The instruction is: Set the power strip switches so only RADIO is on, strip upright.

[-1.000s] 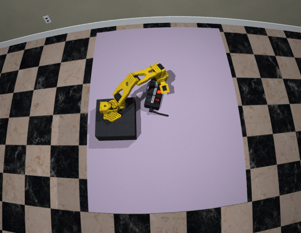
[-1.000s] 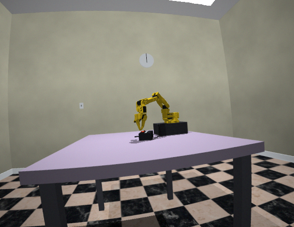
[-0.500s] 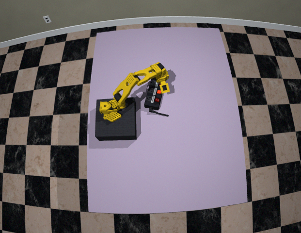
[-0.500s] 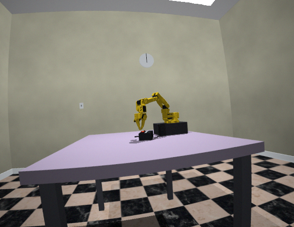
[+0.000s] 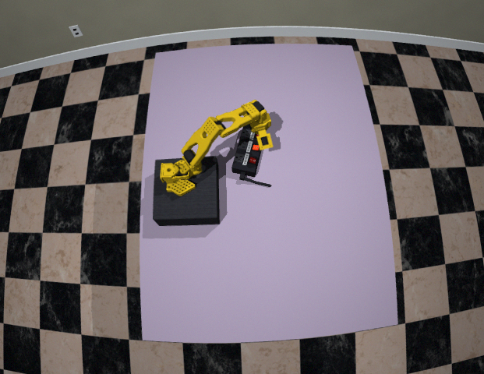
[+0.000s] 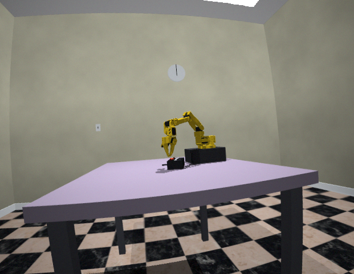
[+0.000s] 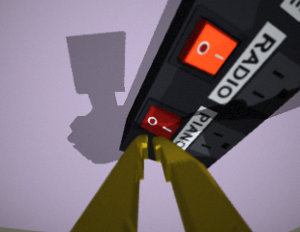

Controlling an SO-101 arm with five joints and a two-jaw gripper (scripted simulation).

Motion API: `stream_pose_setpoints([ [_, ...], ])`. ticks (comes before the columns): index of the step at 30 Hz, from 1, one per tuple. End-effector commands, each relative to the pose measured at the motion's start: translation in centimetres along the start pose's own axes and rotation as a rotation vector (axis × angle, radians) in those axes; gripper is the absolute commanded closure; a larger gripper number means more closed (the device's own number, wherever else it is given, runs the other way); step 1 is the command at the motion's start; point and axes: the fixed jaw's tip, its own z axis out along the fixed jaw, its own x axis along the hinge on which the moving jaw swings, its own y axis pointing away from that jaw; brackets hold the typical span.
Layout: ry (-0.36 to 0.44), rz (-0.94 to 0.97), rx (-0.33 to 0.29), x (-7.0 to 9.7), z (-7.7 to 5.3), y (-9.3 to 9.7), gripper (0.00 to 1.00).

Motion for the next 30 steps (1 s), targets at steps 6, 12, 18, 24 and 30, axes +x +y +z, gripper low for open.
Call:
stream_pose_setpoints([
  [6, -0.003, 0.002, 0.011, -0.01, 0.2, -0.15, 1.0],
  [12, -0.003, 0.014, 0.011, -0.07, 0.18, -0.14, 1.0],
  [18, -0.004, 0.043, 0.011, -0.24, 0.15, -0.11, 1.0],
  [24, -0.004, 0.091, 0.011, -0.51, 0.1, -0.06, 1.0],
  [30, -0.005, 0.134, 0.011, -0.75, 0.05, -0.02, 1.0],
])
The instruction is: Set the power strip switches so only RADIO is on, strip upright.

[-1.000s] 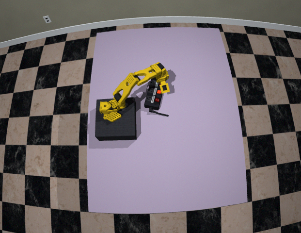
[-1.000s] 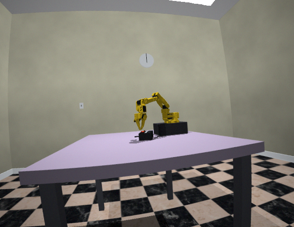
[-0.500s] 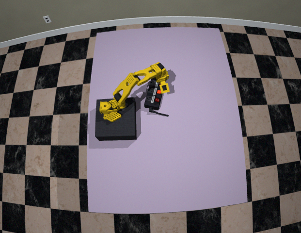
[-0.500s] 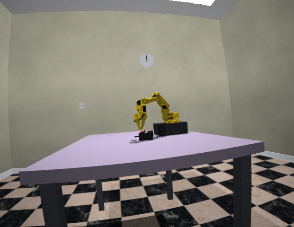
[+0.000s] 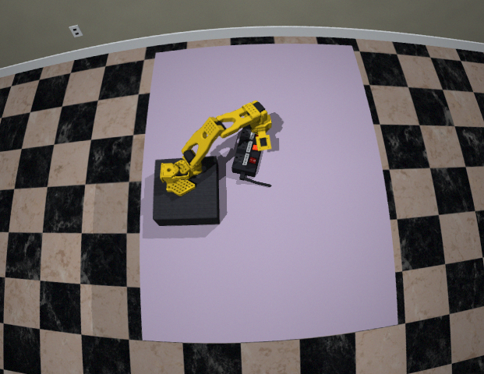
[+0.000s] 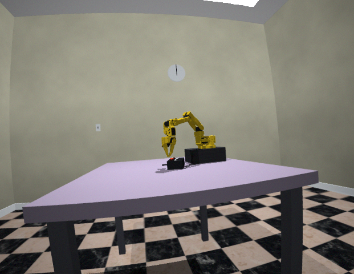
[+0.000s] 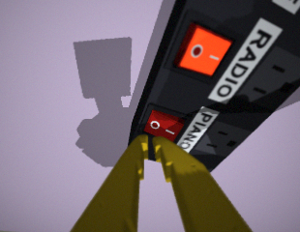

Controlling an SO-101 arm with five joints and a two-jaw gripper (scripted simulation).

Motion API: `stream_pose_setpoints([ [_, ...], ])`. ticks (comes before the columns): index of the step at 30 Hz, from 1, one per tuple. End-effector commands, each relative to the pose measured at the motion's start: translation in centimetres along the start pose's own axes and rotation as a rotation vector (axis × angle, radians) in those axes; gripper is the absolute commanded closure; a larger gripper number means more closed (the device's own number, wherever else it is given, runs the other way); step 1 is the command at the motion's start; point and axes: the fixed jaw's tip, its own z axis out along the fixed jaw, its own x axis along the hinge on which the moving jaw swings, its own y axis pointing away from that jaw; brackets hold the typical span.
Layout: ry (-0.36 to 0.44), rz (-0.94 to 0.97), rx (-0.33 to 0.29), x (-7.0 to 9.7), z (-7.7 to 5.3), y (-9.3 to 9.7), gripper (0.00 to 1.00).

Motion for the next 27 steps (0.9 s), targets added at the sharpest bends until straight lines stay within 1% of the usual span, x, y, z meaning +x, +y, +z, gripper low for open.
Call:
stream_pose_setpoints([
  [1, -0.005, 0.05, 0.011, -0.5, 0.0, -0.1, 1.0],
  [12, -0.006, 0.226, 0.011, -1.5, -0.1, 0.1, 1.0],
  [14, -0.006, 0.226, 0.011, -1.5, -0.1, 0.1, 1.0],
  [27, -0.009, 0.539, 0.01, -3.2, -0.5, 0.4, 1.0],
])
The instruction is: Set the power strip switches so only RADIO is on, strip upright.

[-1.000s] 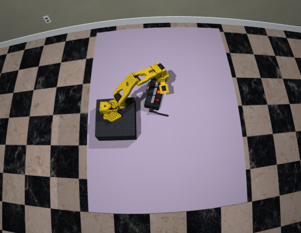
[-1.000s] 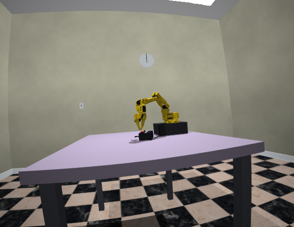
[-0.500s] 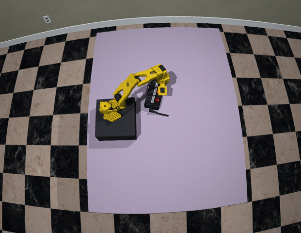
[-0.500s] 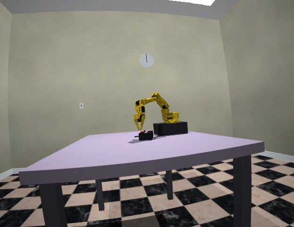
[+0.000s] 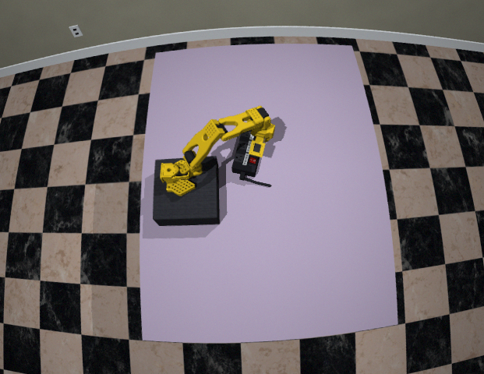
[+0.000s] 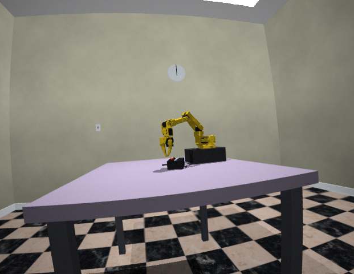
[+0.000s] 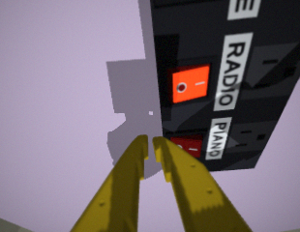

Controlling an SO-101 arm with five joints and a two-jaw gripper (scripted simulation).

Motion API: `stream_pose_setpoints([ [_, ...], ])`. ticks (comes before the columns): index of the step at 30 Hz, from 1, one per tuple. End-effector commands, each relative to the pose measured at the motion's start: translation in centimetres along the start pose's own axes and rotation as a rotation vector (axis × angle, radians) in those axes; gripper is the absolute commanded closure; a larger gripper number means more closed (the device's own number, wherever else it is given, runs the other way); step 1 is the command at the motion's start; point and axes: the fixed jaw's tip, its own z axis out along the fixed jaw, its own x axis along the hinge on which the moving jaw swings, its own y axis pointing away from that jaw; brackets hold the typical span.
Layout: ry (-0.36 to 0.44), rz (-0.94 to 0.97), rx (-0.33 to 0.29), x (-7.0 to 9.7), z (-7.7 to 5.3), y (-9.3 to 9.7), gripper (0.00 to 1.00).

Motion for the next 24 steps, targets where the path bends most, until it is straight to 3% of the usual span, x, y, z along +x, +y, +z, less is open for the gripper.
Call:
stream_pose_setpoints([
  [1, 0.009, 0.112, -0.007, -0.6, -0.5, 0.4, 1.0],
  [4, 0.009, 0.141, -0.007, -0.7, -0.6, 0.5, 1.0],
  [24, 0.009, 0.78, -0.004, -3.8, -1.2, 1.9, 1.0],
])
